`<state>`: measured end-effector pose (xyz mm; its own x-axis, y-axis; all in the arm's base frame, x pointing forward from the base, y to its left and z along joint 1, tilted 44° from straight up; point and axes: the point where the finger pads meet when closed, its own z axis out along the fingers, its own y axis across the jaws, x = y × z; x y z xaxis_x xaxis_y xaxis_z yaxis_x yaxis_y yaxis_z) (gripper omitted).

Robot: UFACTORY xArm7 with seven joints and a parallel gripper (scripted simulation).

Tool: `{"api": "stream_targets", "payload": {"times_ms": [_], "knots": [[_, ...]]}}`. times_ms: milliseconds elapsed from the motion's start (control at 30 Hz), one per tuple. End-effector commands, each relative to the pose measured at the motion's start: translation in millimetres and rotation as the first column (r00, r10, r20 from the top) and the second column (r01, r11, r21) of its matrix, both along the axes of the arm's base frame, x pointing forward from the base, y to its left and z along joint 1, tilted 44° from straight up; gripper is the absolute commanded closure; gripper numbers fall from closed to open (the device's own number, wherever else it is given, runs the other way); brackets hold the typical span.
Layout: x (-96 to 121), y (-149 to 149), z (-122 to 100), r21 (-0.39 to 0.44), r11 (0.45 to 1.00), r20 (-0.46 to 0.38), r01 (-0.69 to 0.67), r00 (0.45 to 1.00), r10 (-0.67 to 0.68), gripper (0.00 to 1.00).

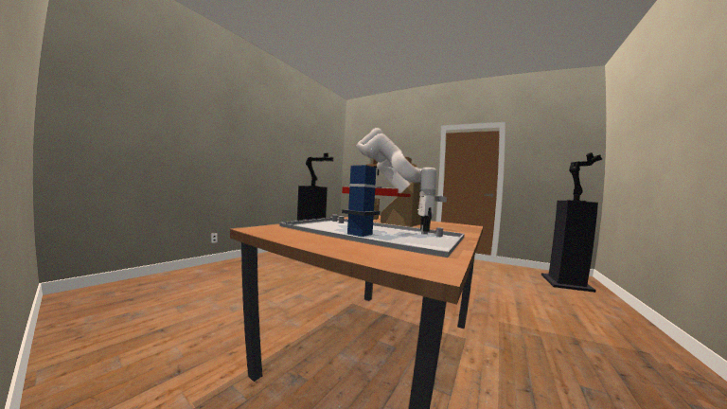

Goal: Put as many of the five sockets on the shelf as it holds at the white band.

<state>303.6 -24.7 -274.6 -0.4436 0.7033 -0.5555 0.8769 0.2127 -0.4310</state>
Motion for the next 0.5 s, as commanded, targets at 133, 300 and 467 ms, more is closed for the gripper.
{"api": "stream_targets", "payload": {"times_ms": [133,300,467], "knots": [[1.4,2.1,0.3,0.003,1.000,0.002,-0.002,1.000,0.002,1.00],[1.4,2.1,0.3,0.003,1.000,0.002,-0.002,1.000,0.002,1.00],[1.4,2.1,0.3,0.003,1.000,0.002,-0.002,1.000,0.002,1.00]]}}
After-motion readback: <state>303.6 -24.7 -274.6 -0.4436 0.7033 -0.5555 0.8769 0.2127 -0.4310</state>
